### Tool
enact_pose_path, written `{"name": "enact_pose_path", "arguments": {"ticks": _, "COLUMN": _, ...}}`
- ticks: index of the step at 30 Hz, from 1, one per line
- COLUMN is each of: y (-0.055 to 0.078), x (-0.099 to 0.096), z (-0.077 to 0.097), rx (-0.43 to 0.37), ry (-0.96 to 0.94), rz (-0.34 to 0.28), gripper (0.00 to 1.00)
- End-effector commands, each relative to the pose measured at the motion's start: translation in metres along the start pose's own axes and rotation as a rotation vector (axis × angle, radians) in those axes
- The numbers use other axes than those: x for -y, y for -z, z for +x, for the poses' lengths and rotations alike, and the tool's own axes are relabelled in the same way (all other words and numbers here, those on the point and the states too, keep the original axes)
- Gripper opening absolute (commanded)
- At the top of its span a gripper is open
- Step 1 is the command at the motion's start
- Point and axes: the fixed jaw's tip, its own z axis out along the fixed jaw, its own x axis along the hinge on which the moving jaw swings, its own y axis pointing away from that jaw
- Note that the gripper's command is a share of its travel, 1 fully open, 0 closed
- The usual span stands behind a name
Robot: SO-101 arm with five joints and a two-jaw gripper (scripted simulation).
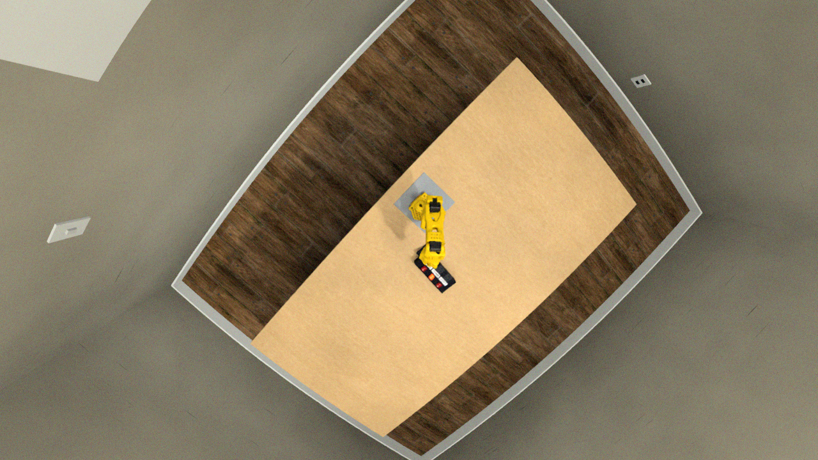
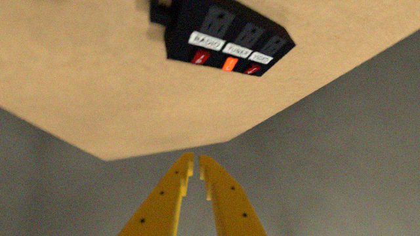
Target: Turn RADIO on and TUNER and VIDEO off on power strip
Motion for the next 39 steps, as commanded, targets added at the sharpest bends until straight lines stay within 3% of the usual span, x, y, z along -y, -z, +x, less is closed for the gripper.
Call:
{"name": "enact_pose_path", "arguments": {"ticks": 1, "y": -0.004, "x": 0.01, "z": -0.005, "rx": 0.069, "ry": -0.1, "rz": 0.006, "gripper": 0.0}}
{"name": "enact_pose_path", "arguments": {"ticks": 9, "y": -0.009, "x": 0.026, "z": -0.016, "rx": 0.165, "ry": -0.237, "rz": -0.002, "gripper": 0.0}}
{"name": "enact_pose_path", "arguments": {"ticks": 20, "y": -0.016, "x": 0.048, "z": -0.036, "rx": 0.29, "ry": -0.426, "rz": -0.062, "gripper": 0.0}}
{"name": "enact_pose_path", "arguments": {"ticks": 39, "y": -0.018, "x": 0.056, "z": -0.044, "rx": 0.33, "ry": -0.494, "rz": -0.097, "gripper": 0.0}}
